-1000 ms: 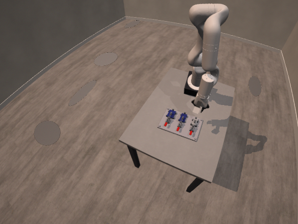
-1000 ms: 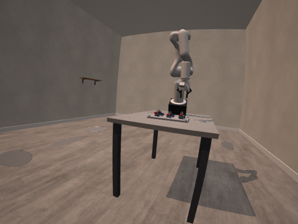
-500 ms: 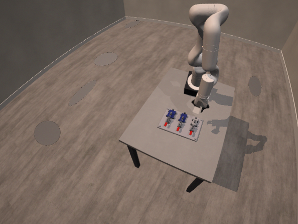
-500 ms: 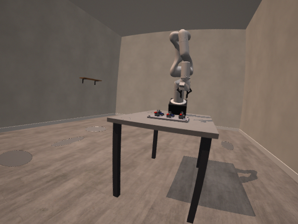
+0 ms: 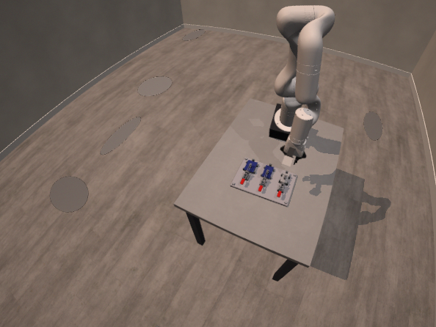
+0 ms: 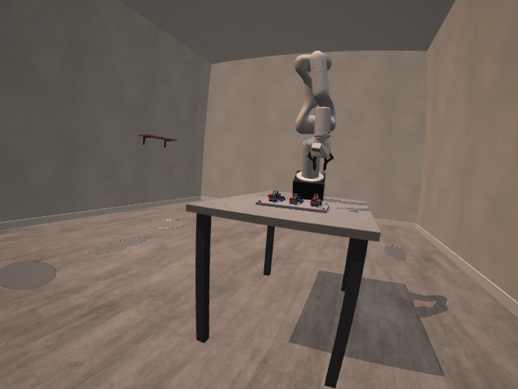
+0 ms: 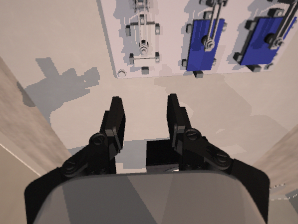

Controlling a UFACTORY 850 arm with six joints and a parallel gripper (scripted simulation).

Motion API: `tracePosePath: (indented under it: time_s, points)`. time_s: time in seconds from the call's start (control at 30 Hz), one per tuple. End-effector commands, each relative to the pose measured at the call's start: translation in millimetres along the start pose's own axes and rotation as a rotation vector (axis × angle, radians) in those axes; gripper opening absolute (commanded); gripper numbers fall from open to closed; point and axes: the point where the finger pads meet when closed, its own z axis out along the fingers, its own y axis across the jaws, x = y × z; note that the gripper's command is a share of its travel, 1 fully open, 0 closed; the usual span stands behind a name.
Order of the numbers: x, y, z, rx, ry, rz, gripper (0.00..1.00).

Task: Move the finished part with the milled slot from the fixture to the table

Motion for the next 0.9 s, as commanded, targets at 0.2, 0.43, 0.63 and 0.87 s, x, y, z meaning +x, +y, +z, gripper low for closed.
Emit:
tracePosePath:
  time_s: [0.2,0.43,0.63,0.87]
  points:
    - [0.6,-0.1,2.3,0.000,0.001,0.000,0.47]
    - [0.6,-0.1,5.9,0.000,0.001,0.000,0.47]
    - [0.6,-0.1,11.6,0.000,0.001,0.000,0.47]
    - [0.6,-0.1,19.3,0.000,0.001,0.000,0.47]
